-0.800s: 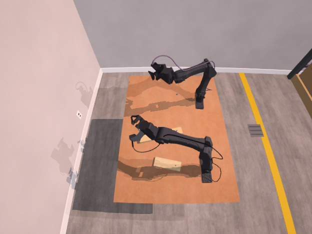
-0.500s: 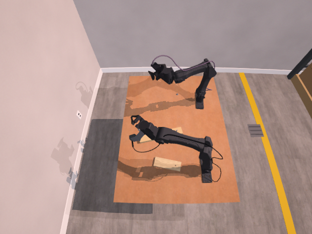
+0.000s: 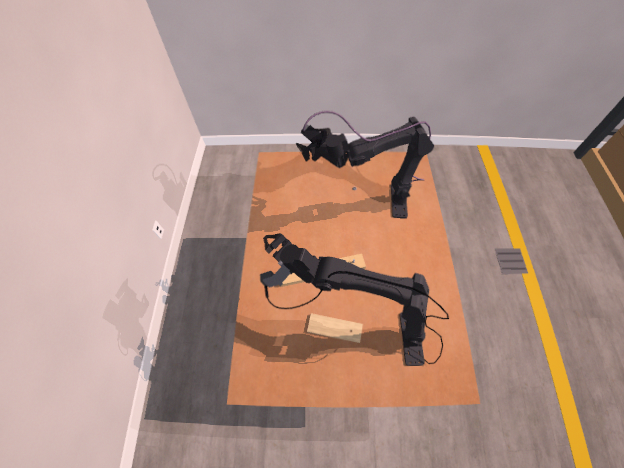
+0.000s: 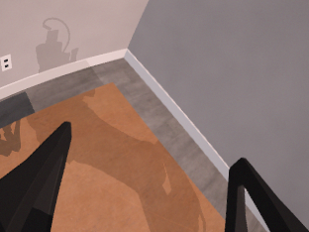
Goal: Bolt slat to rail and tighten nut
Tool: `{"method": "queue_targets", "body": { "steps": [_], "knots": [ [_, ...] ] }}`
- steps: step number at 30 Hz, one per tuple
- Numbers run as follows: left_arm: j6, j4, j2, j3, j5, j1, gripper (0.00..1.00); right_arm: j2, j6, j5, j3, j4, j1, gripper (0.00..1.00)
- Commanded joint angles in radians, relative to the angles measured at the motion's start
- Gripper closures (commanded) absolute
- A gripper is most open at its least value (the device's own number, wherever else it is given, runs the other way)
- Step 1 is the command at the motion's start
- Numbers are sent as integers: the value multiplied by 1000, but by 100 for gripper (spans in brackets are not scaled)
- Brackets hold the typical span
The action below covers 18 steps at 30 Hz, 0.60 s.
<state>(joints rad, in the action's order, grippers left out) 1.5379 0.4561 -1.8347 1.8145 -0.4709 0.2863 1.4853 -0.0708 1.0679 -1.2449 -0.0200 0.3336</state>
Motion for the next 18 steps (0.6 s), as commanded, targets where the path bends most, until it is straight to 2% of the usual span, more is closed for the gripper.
{"method": "queue_targets", "body": {
  "steps": [1, 8, 10, 11, 18],
  "knots": [
    [-177, -34, 98, -42, 69, -36, 0, -76, 15, -108, 20, -3, -36, 0],
    [-440, -55, 243, -155, 141, -102, 0, -168, 34, -323, 65, -2, -104, 0],
    [-440, -55, 243, -155, 141, -102, 0, -168, 34, -323, 65, -2, -104, 0],
    [-530, -104, 283, -210, 176, -103, 0, -182, 37, -365, 62, -2, -119, 0],
    [-792, -145, 433, -340, 243, -174, 0, -272, 54, -579, 118, 6, -185, 0]
  ]
}}
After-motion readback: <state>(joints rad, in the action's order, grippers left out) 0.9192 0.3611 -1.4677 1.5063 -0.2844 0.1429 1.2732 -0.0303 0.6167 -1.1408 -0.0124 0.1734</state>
